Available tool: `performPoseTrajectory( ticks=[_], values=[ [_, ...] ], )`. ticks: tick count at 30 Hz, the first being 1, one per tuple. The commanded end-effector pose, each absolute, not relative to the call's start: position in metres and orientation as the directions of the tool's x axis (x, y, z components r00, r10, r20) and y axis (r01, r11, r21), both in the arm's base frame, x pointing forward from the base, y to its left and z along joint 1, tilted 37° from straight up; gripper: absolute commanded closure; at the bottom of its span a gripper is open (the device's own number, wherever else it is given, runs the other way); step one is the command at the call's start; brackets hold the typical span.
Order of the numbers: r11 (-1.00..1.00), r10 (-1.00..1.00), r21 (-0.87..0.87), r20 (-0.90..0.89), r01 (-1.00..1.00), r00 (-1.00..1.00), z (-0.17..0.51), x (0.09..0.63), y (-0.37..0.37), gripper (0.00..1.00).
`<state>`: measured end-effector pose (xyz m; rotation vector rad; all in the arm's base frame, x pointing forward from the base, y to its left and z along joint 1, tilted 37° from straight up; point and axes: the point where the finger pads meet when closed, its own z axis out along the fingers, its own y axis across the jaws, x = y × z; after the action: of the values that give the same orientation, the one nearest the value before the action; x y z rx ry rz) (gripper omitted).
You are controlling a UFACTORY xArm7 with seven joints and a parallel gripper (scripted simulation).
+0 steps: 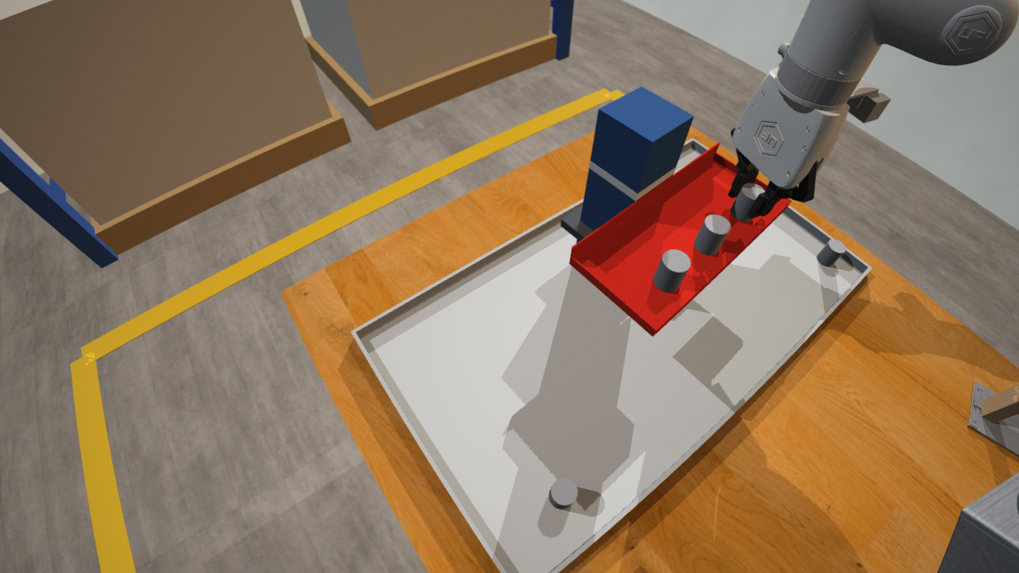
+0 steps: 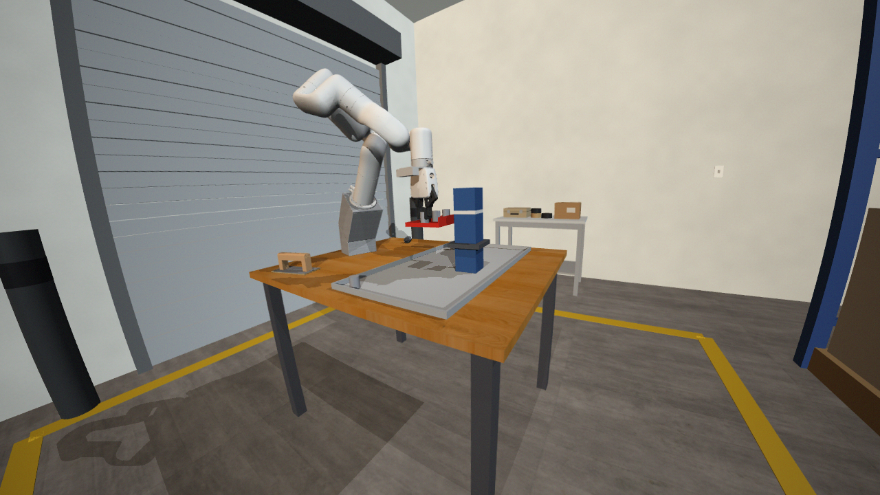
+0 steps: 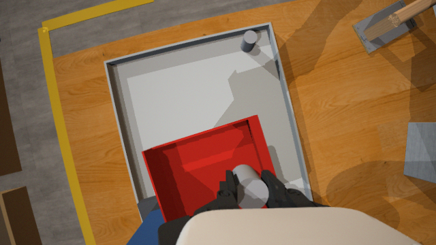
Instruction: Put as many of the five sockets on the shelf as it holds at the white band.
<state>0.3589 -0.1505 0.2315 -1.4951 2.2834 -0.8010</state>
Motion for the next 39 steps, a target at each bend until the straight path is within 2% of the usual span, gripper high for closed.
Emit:
performPoseTrajectory(
  ticks=[1,29,30,39],
  values=[
    [0.304,-0.908,-0.598,0.054,-0.742,-0.416,0.2325,0.3594,-0.1506,1.0],
    [0.304,-0.908,-0.598,0.054,-0.742,-0.416,0.2313,0.3602,-0.151,1.0],
    [0.304,-0.908,-0.598,0.054,-0.742,-0.416,0.2313,0.3602,-0.151,0.48],
    [0.304,-0.908,-0.598,0.054,-0.742,-0.416,0.2313,0.3602,-0.151,0.48]
  ],
)
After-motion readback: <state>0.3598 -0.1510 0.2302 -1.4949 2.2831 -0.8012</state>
